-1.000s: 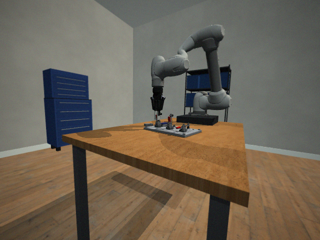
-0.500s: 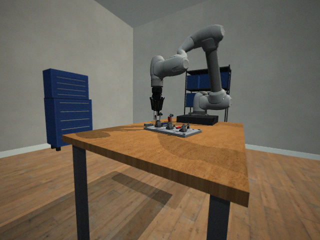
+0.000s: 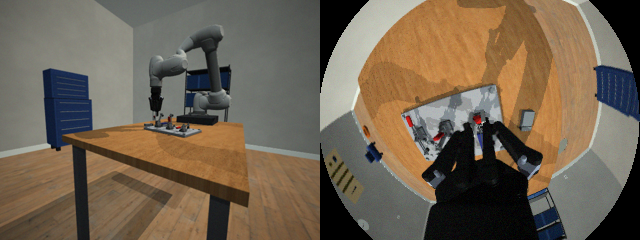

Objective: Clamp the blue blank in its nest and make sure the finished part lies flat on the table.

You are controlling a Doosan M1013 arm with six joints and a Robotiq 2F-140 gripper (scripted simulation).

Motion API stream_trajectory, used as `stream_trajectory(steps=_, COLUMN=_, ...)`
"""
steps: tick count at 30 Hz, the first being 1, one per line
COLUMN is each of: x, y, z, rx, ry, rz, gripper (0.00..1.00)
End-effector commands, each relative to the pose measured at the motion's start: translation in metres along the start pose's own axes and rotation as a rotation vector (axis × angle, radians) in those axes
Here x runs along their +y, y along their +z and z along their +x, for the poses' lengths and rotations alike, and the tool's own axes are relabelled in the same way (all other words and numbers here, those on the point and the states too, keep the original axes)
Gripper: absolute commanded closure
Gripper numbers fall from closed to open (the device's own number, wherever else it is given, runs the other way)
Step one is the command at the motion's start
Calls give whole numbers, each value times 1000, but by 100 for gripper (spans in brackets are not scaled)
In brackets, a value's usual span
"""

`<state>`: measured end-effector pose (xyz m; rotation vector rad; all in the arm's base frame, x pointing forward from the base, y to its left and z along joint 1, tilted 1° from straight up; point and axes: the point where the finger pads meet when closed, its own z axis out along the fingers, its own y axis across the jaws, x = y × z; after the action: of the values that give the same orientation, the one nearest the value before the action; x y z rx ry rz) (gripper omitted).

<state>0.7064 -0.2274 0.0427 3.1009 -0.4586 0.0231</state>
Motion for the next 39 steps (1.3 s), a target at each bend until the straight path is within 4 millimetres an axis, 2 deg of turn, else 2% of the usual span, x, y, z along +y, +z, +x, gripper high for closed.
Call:
stream_trajectory(steps=1, x=0, y=0, z=1, rx=1, ry=0, rz=0, gripper=100)
stream_trajectory(steps=39, x=0, y=18, z=22, rx=1, ry=0, rz=0, gripper=100)
